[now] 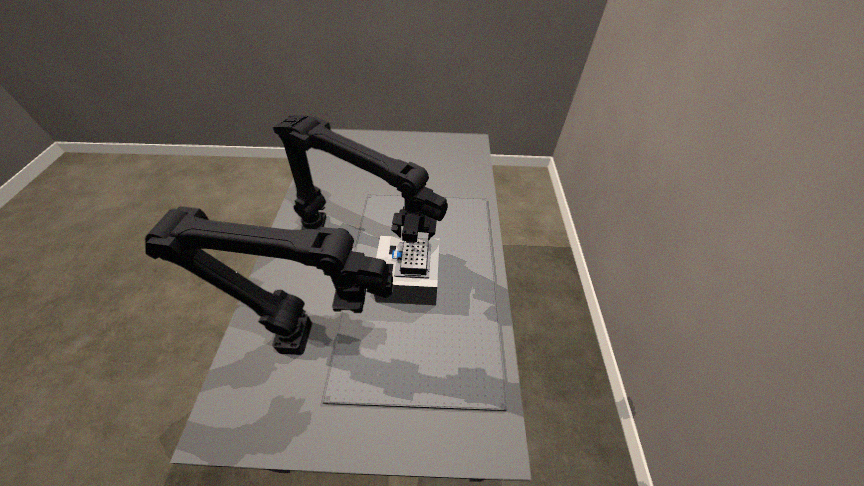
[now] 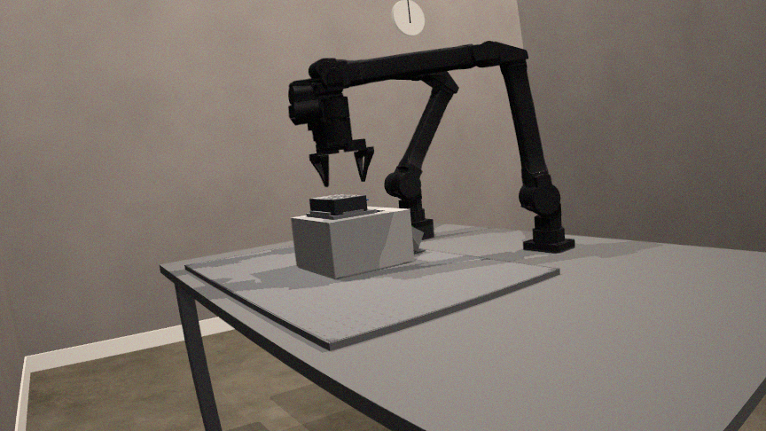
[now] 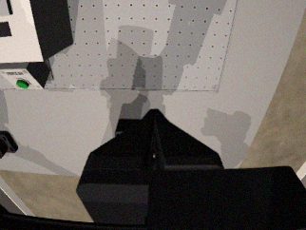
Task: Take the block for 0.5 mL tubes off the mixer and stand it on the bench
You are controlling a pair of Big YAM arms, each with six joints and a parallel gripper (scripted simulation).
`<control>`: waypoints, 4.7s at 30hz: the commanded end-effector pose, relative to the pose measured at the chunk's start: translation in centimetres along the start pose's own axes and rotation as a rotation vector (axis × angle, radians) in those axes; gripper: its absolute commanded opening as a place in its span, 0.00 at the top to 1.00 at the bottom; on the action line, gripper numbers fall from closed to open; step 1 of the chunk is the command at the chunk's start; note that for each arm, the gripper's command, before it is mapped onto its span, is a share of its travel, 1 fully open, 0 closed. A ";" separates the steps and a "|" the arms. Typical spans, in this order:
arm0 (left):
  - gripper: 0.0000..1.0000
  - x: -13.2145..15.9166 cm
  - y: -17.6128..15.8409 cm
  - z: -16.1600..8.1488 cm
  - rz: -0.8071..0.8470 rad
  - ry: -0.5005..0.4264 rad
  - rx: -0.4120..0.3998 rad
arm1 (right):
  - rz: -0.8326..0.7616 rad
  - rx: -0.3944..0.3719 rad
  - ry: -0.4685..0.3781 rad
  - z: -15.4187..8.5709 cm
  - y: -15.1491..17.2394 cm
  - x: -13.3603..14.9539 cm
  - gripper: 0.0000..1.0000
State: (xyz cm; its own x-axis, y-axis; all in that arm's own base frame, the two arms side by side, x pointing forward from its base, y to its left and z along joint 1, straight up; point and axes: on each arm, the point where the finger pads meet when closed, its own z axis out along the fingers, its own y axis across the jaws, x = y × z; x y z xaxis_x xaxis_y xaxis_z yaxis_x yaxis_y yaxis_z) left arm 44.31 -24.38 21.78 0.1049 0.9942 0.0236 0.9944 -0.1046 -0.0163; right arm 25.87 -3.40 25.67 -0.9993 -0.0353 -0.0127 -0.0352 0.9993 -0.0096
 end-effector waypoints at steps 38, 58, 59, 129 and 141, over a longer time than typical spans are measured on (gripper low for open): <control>0.00 -1.6 2.3 0.3 -0.047 -0.019 -0.049 | -0.005 0.010 -0.051 -2.0 -0.4 -1.1 1.00; 0.00 -0.9 0.2 2.3 -0.053 0.014 0.020 | -0.004 0.011 -0.060 -2.1 -0.4 -1.0 1.00; 0.00 -0.9 0.2 2.3 -0.053 0.014 0.020 | -0.004 0.011 -0.060 -2.1 -0.4 -1.0 1.00; 0.00 -0.7 1.5 0.8 -0.062 -0.006 -0.020 | -0.002 0.007 -0.043 -1.5 -0.3 -1.2 1.00; 0.00 -1.5 1.8 -0.1 -0.049 -0.016 -0.042 | -0.002 0.007 -0.044 -1.4 -0.3 -1.2 1.00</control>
State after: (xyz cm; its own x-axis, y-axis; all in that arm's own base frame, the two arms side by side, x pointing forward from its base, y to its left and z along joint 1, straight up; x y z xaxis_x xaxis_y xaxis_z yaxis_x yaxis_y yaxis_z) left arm 44.64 -24.91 19.83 0.0528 0.9982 0.0283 0.9984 -0.0522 -0.0211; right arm 25.88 -3.40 25.64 -0.9993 -0.0353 -0.0116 -0.0352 0.9993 -0.0094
